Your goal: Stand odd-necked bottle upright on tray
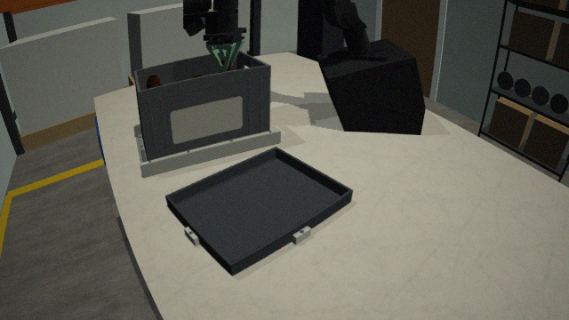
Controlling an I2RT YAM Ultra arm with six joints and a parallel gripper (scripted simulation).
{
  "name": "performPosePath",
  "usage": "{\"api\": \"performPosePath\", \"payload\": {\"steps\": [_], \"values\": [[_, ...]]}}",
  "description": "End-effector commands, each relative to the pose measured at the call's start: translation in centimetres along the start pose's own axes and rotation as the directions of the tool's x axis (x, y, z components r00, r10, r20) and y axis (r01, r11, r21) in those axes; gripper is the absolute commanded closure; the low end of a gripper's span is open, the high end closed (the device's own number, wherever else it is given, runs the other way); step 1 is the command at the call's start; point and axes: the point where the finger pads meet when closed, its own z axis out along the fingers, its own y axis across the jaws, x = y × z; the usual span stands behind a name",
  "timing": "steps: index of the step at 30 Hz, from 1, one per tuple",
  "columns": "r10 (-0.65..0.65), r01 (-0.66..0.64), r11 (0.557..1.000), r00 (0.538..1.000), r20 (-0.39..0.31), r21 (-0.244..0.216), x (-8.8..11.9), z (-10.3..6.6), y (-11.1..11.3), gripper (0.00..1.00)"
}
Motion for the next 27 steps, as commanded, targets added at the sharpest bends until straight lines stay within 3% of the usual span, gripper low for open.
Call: {"api": "performPosePath", "payload": {"steps": [1,27], "values": [[0.005,-0.004,1.0,0.999,0.037,-0.022,-0.9,-1.8,0.3,1.0],[0.003,-0.002,1.0,0.999,0.039,-0.021,-0.8,-4.4,0.0,1.0]]}}
